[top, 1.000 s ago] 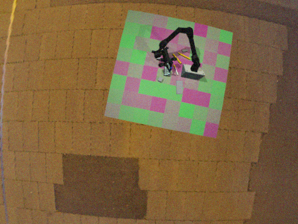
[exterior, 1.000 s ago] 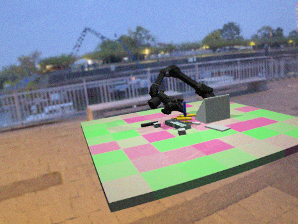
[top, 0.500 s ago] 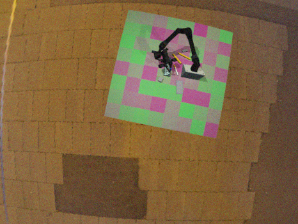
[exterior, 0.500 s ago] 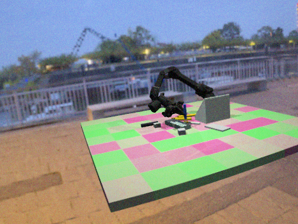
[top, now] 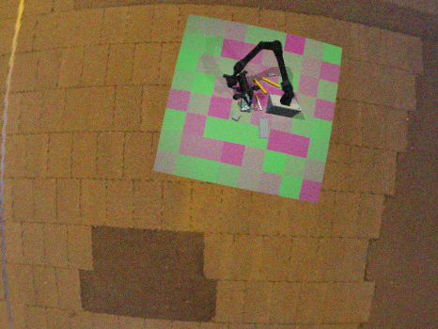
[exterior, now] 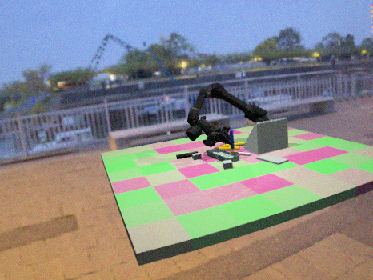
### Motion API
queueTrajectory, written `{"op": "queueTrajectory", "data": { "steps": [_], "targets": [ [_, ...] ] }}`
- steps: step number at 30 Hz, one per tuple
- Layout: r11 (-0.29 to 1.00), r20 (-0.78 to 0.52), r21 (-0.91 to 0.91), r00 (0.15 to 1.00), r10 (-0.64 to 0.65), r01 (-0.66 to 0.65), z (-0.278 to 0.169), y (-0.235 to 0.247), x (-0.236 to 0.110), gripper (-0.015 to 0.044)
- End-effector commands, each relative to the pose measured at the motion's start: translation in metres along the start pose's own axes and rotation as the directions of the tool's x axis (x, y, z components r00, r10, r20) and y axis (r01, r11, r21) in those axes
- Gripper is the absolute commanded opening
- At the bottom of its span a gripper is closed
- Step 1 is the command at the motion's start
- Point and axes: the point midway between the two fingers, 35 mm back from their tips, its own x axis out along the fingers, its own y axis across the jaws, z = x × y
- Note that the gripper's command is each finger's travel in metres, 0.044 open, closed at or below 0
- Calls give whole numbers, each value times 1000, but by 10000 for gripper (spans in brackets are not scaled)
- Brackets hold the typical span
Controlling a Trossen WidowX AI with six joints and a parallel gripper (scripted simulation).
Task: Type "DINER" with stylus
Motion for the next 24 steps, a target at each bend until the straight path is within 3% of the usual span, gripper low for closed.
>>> {"op": "queueTrajectory", "data": {
  "steps": [1, 24],
  "targets": [
    [1000, 2, -4, 1000, -5, 5, 1, -1, 0, 81],
    [1000, 2, -3, 1000, -5, 5, 4, -1, 1, 81]
  ]
}}
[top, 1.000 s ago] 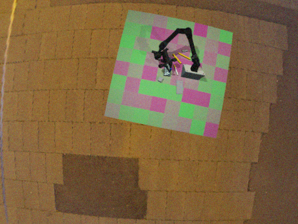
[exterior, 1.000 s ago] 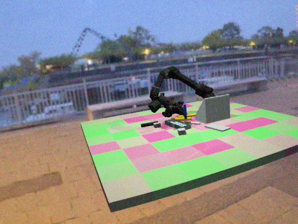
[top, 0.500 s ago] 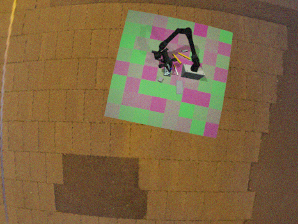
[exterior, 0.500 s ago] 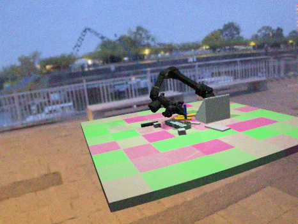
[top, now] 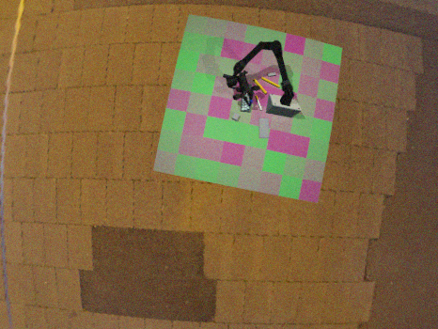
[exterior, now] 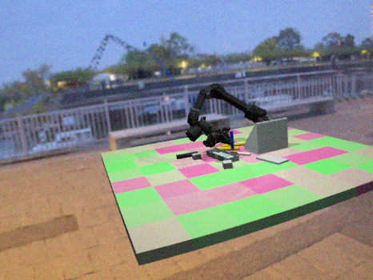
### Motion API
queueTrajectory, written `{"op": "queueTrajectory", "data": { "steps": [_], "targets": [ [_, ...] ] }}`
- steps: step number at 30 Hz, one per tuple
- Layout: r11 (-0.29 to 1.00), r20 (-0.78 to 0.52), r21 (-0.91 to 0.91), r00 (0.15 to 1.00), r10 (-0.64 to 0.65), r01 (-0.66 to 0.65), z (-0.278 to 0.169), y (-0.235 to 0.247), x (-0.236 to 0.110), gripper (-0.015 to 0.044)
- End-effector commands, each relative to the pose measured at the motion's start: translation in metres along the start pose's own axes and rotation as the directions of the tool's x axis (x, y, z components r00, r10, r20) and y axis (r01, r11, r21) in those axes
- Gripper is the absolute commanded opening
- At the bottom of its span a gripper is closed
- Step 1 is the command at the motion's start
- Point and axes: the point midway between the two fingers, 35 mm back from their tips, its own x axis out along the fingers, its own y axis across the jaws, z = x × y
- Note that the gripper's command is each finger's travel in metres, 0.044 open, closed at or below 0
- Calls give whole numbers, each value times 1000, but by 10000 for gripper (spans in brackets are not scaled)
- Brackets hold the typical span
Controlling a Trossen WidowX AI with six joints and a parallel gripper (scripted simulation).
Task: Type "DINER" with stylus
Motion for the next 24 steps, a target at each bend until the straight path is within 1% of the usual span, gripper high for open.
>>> {"op": "queueTrajectory", "data": {
  "steps": [1, 24],
  "targets": [
    [1000, 4, -4, 1000, -1, 1, 1, 0, 0, 81],
    [1000, 5, -4, 1000, -1, 1, 6, 2, 2, 81]
  ]
}}
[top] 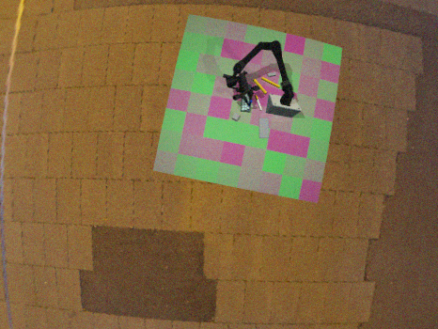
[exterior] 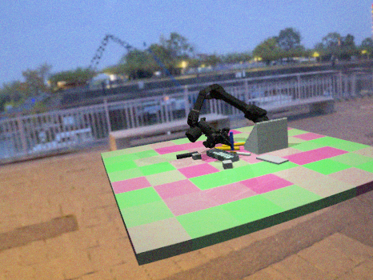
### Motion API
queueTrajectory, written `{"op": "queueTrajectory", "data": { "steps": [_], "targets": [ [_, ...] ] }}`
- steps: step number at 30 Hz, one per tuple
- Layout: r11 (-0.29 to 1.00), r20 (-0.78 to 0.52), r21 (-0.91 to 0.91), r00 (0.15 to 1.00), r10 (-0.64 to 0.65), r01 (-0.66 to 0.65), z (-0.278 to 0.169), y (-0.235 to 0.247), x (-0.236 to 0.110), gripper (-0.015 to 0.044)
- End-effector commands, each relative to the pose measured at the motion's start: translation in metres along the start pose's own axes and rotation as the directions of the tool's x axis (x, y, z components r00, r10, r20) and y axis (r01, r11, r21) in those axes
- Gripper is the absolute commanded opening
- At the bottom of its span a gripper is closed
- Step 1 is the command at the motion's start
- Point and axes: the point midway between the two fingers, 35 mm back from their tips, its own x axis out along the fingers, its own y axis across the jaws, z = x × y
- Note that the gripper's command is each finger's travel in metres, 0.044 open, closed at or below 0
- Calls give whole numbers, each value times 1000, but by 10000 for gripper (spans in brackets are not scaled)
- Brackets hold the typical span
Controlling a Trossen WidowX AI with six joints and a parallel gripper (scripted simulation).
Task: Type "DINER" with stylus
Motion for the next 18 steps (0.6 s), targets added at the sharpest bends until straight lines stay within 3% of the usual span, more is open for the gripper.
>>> {"op": "queueTrajectory", "data": {
  "steps": [1, 18],
  "targets": [
    [1000, 5, -4, 1000, -1, 1, 3, 1, 1, 81],
    [1000, 5, -4, 1000, -1, 1, 8, 1, 4, 81]
  ]
}}
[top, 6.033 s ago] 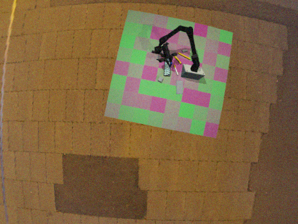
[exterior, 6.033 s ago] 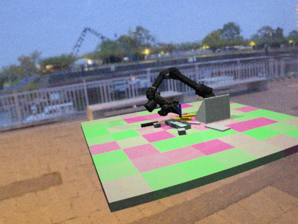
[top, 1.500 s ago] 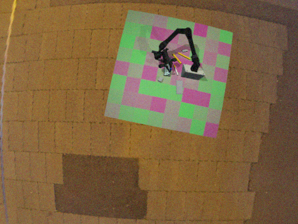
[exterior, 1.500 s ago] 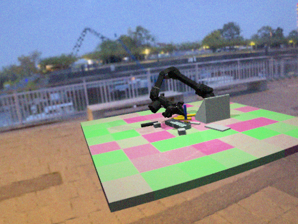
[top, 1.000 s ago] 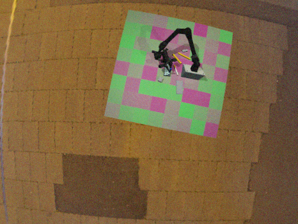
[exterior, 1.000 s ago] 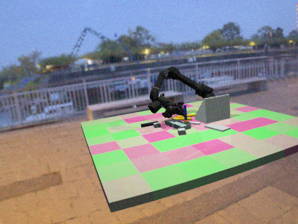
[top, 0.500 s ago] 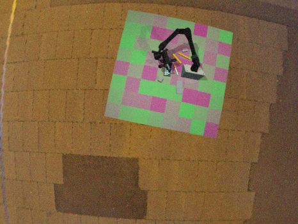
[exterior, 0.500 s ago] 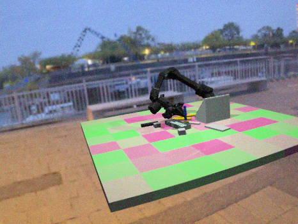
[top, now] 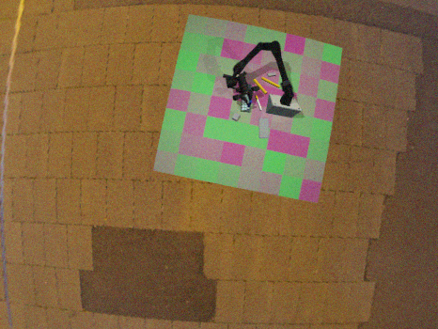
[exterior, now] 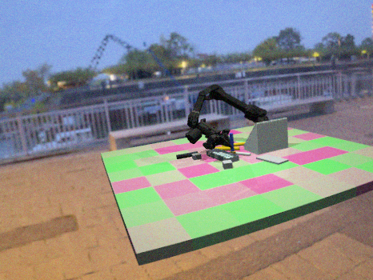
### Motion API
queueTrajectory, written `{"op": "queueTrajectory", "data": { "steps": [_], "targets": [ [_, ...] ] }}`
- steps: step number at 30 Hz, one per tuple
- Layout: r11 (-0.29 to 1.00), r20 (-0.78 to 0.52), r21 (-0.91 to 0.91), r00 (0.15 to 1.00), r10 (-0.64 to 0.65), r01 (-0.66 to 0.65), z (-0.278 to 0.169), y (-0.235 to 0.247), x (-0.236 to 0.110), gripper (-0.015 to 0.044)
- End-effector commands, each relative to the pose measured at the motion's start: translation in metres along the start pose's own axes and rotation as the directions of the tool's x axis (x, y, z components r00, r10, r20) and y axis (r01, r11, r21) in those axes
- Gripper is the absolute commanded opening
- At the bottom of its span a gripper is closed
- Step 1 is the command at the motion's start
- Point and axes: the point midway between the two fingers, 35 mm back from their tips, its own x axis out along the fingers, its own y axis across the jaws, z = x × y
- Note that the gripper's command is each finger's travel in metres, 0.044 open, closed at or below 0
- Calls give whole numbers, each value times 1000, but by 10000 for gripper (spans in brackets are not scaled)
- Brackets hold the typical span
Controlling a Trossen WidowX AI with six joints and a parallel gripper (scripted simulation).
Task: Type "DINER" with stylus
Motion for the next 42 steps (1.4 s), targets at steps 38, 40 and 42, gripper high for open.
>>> {"op": "queueTrajectory", "data": {
  "steps": [38, 40, 42],
  "targets": [
    [1000, 5, -11, 1000, -11, 11, -27, 0, -13, 51],
    [1000, 5, -11, 1000, -11, 11, -26, 0, -16, 0],
    [1000, 5, -10, 1000, -10, 10, -24, -1, -21, 0]
  ]
}}
